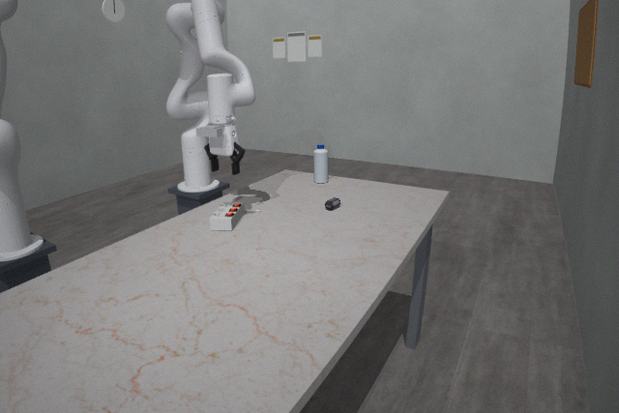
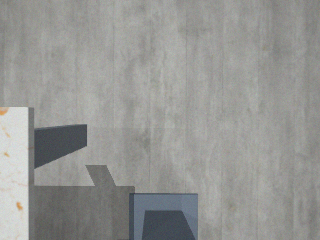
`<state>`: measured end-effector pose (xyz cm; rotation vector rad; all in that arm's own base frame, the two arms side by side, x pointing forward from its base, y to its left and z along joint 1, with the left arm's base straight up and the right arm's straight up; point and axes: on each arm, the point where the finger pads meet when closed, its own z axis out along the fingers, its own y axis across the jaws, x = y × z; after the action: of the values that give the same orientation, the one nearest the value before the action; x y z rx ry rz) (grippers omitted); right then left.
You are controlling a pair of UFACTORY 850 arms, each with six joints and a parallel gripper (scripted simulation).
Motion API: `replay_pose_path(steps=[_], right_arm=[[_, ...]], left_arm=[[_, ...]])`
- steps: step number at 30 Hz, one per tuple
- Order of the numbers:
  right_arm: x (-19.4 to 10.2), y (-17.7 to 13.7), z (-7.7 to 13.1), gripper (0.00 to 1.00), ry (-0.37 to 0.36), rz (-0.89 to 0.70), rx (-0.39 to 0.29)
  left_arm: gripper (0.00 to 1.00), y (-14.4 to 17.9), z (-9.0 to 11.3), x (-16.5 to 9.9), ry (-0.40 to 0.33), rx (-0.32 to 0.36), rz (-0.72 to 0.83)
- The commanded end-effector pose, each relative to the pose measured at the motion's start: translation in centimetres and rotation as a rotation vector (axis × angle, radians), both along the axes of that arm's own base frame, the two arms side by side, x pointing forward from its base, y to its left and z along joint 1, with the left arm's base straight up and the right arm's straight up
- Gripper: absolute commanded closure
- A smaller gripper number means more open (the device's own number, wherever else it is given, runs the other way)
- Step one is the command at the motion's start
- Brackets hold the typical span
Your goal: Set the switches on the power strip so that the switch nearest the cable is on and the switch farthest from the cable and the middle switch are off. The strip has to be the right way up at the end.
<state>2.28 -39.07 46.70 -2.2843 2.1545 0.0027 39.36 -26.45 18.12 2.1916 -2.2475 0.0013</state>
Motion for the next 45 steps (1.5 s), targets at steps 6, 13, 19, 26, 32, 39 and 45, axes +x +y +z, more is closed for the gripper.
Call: replay_pose_path(steps=[6,13,19,26,32,39,45], right_arm=[[0.0,0.0,0.1,0.0,0.0,0.0,-0.002],[0.0,0.0,0.1,0.0,0.0,0.0,-0.002],[0.0,0.0,0.1,0.0,0.0,0.0,-0.002],[0.0,0.0,0.1,0.0,0.0,0.0,-0.002],[0.0,0.0,0.1,0.0,0.0,0.0,-0.002],[0.0,0.0,0.1,0.0,0.0,0.0,-0.002],[0.0,0.0,0.1,0.0,0.0,0.0,-0.002]], left_arm=[[0.0,-0.1,0.0,0.1,-0.003,0.001,0.003],[0.0,-0.8,-0.9,0.9,-0.002,0.001,0.071],[0.0,-2.9,-4.2,3.6,-0.002,0.001,0.291],[0.0,-4.1,-6.4,5.1,-0.002,0.001,0.42],[1.0,-4.1,-6.4,5.1,-0.002,0.001,0.421],[1.0,-4.1,-6.4,5.1,-0.002,0.001,0.421],[1.0,-4.1,-6.4,5.1,-0.002,0.001,0.421]])
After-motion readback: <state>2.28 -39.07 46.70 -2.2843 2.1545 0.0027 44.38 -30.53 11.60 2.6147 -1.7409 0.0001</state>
